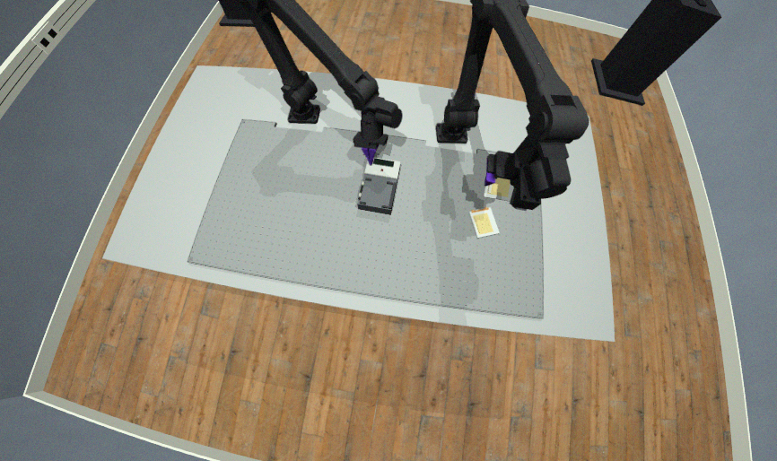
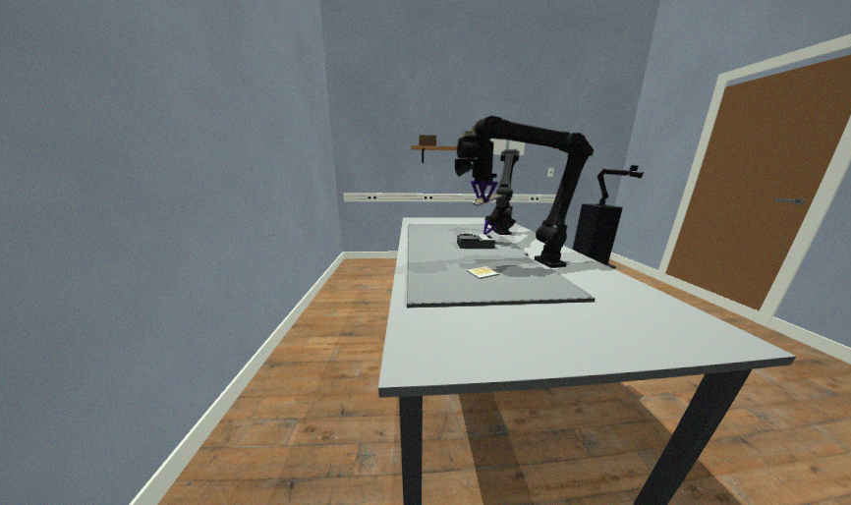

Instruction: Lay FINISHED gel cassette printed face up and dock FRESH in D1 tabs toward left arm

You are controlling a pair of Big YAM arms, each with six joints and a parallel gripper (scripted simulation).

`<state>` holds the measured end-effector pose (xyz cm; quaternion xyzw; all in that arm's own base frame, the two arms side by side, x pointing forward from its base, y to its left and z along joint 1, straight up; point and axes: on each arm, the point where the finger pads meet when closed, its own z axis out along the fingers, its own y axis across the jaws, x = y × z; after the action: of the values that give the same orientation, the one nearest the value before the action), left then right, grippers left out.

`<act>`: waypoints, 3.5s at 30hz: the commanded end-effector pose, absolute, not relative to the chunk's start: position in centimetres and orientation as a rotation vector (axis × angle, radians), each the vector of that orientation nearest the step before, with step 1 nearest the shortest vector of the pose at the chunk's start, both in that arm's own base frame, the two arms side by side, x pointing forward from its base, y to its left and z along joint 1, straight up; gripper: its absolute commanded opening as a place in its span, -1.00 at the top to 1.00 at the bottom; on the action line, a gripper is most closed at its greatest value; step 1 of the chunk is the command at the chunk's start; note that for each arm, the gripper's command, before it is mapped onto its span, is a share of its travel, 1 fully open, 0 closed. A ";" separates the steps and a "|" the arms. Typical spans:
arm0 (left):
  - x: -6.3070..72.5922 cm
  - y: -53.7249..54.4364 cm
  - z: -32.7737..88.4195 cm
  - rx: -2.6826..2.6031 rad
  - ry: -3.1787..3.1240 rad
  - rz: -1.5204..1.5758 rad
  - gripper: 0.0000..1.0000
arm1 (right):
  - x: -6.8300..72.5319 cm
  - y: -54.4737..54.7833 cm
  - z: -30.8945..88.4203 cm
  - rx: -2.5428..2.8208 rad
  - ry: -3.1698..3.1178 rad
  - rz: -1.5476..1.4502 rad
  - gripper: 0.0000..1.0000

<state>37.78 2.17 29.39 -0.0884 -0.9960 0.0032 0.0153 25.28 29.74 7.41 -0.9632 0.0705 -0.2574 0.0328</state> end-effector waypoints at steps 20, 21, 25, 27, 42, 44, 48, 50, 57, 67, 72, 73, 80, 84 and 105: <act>38.7 2.4 31.3 -0.260 -3.138 -0.004 1.00 | 22.9 27.5 2.1 -3.081 0.180 -0.692 1.00; 38.7 2.4 31.3 -0.260 -3.138 -0.004 1.00 | 22.8 27.5 2.1 -3.081 0.180 -0.692 1.00; 38.7 2.4 31.3 -0.260 -3.138 -0.004 1.00 | 22.7 27.4 1.9 -3.081 0.180 -0.692 1.00; 38.7 2.4 31.3 -0.260 -3.138 -0.004 1.00 | 22.7 27.4 1.8 -3.081 0.180 -0.692 1.00; 38.7 2.4 31.3 -0.260 -3.138 -0.004 1.00 | 22.5 27.1 1.5 -3.081 0.180 -0.692 1.00; 38.7 2.4 31.3 -0.260 -3.138 -0.004 1.00 | 22.5 27.1 1.5 -3.081 0.180 -0.692 1.00; 38.7 2.4 31.3 -0.260 -3.138 -0.004 1.00 | 22.5 27.0 1.5 -3.081 0.180 -0.692 1.00; 38.7 2.4 31.3 -0.260 -3.138 -0.004 1.00 | 22.5 27.0 1.5 -3.081 0.180 -0.692 1.00; 38.7 2.4 31.3 -0.260 -3.138 -0.004 1.00 | 22.5 27.0 1.5 -3.081 0.180 -0.692 1.00; 38.7 2.4 31.3 -0.260 -3.138 -0.004 1.00 | 22.6 26.9 1.5 -3.081 0.180 -0.692 1.00; 38.7 2.4 31.3 -0.260 -3.138 -0.004 1.00 | 22.6 26.9 1.5 -3.081 0.180 -0.692 1.00; 38.7 2.4 31.3 -0.260 -3.138 -0.004 1.00 | 22.6 26.9 1.5 -3.081 0.180 -0.692 1.00; 38.7 2.4 31.3 -0.260 -3.138 -0.004 1.00 | 22.7 26.9 1.5 -3.081 0.180 -0.692 1.00; 38.7 2.4 31.3 -0.260 -3.138 -0.004 1.00 | 22.7 26.9 1.5 -3.081 0.180 -0.692 1.00; 38.7 2.4 31.3 -0.260 -3.138 -0.004 1.00 | 22.8 26.9 1.5 -3.081 0.180 -0.692 1.00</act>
<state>37.78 2.17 29.39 -0.0884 -0.9960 0.0032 0.0153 25.25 29.70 7.42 -0.9591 0.0761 -0.2681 0.0498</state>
